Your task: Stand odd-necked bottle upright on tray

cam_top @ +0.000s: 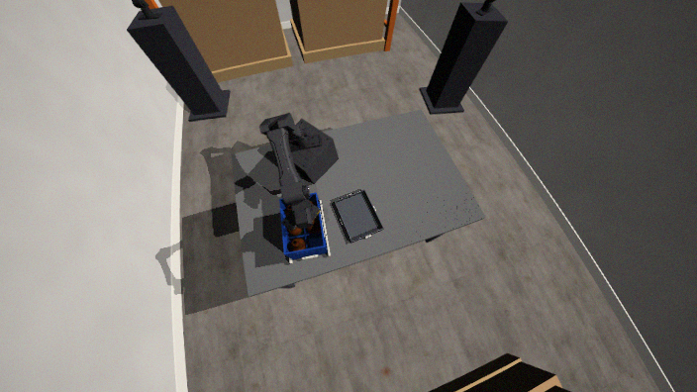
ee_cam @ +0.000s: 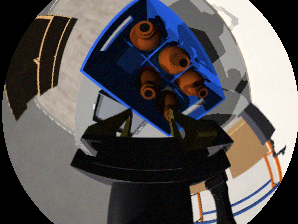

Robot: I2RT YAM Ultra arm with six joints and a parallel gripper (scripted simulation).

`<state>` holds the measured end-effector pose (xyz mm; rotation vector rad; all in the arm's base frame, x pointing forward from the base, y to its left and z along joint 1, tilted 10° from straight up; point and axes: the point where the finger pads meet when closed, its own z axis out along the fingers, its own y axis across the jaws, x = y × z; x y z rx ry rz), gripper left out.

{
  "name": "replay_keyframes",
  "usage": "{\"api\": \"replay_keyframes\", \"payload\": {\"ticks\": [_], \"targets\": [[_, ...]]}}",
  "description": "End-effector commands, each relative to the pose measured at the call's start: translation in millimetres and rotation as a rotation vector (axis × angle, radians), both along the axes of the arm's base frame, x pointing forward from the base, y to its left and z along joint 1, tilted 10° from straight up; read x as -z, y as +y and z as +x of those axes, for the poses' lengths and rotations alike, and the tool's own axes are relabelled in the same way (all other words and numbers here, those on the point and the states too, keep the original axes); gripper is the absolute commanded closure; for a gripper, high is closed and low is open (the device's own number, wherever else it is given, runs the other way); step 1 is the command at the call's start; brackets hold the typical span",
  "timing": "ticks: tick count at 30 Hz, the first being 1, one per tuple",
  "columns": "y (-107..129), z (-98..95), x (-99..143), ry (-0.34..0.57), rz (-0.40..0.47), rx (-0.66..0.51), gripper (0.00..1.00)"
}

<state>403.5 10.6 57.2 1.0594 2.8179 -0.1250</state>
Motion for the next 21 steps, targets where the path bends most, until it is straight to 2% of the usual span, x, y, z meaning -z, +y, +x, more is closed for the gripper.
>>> {"api": "replay_keyframes", "payload": {"ticks": [1, 10, 16, 21], "targets": [[4.7, 15.3, -25.9, -0.092, 0.004, -0.005, 0.39], [4.2, 15.5, -25.1, -0.092, 0.004, -0.004, 0.39], [1.6, 3.8, -10.0, -0.049, 0.0, -0.003, 0.39], [-0.8, 4.5, -5.8, -0.049, 0.0, -0.001, 0.39]]}}
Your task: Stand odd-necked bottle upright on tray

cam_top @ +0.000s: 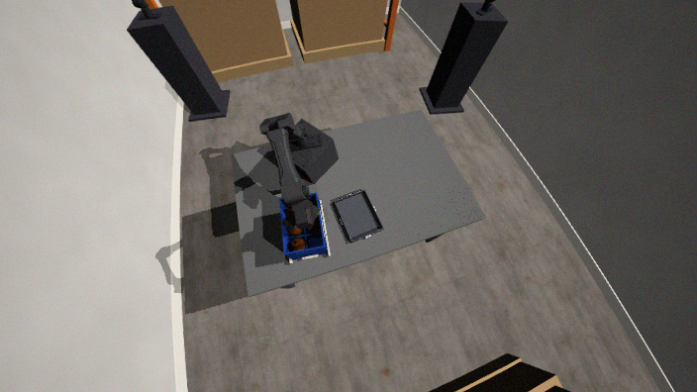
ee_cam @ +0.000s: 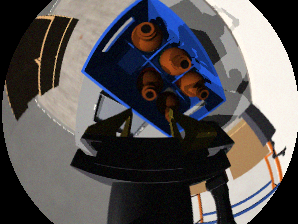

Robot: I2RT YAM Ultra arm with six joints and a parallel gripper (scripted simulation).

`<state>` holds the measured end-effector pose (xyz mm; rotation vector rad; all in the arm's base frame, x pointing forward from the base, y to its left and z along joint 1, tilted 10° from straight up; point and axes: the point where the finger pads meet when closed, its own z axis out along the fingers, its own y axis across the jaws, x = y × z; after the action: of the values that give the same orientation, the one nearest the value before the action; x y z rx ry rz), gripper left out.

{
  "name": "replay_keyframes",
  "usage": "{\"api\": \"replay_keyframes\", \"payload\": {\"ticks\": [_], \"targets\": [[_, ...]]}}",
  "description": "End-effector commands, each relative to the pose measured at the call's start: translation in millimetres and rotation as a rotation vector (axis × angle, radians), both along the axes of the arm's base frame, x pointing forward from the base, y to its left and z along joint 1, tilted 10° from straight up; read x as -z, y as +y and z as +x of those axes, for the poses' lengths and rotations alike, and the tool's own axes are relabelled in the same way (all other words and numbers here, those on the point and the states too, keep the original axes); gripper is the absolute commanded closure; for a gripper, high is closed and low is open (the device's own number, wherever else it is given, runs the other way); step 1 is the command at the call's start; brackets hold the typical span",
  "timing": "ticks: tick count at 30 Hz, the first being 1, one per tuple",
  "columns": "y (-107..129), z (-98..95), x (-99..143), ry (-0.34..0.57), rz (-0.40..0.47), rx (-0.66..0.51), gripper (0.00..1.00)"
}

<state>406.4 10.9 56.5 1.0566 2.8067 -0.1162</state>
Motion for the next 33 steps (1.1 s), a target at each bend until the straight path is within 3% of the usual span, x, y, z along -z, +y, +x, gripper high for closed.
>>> {"api": "replay_keyframes", "payload": {"ticks": [1, 6, 7, 10, 33], "targets": [[-1.6, 1.7, -5.5, -0.036, -0.001, -0.001, 0.39], [-3.5, 1.3, 3.8, -0.02, -0.002, 0.001, 0.39], [-3.4, 12.4, -1.8, -0.048, 0.0, 0.002, 0.39], [-5.0, 0.4, 16.4, 0.0, -0.004, 0.002, 0.39], [-5.4, 9.3, 31.0, -0.027, 0.0, -0.001, 0.39]]}}
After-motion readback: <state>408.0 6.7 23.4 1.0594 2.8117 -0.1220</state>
